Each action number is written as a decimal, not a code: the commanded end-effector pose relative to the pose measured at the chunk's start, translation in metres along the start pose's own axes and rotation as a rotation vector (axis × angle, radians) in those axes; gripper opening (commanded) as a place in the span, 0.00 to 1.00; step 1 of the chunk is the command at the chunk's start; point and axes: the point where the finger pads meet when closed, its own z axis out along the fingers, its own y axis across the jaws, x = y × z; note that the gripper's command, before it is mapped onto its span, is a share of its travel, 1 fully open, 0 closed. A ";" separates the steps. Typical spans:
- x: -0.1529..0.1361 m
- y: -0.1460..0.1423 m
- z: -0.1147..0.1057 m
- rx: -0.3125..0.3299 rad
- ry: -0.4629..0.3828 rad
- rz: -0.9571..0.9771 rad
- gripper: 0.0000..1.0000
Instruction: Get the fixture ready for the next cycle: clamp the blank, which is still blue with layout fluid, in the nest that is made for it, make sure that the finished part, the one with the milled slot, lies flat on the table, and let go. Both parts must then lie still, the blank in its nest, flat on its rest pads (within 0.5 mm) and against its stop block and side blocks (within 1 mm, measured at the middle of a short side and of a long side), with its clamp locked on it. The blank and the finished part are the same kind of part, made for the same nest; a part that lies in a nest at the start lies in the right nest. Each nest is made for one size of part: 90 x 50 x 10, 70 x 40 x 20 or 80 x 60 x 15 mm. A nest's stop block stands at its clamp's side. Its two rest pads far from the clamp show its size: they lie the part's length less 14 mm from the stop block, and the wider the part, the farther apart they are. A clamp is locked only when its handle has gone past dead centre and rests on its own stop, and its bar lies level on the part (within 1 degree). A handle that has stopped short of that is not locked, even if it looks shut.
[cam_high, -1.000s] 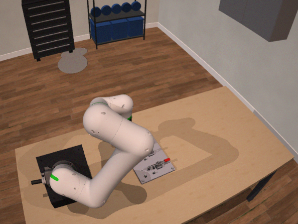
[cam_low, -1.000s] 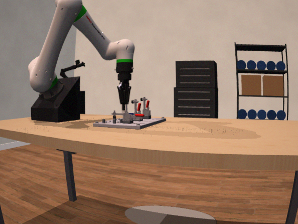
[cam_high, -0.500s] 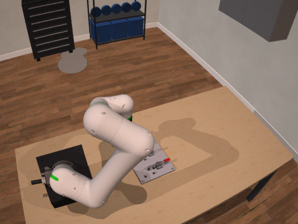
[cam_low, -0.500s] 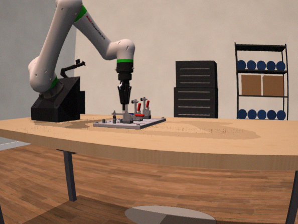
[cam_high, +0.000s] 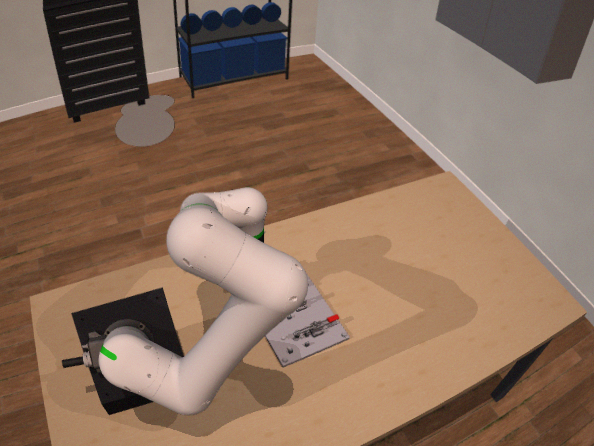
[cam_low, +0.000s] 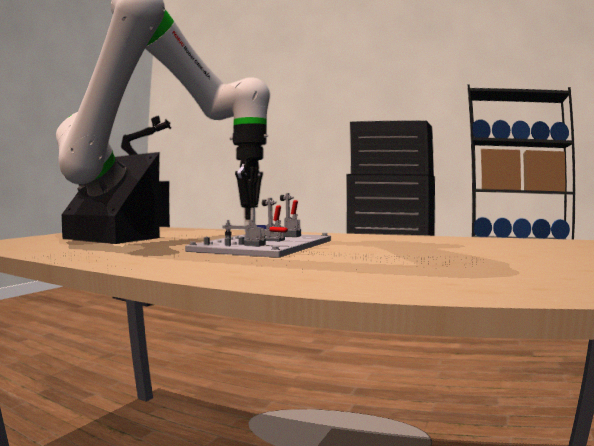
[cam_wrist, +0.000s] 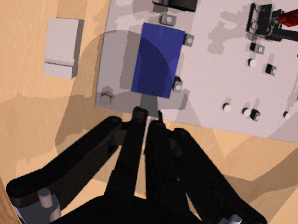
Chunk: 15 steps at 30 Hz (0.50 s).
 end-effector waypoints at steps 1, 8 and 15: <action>0.002 0.000 0.000 0.000 0.000 0.000 0.00; 0.004 0.000 0.000 0.000 0.000 0.000 0.00; 0.004 0.000 0.000 0.000 0.000 0.000 0.00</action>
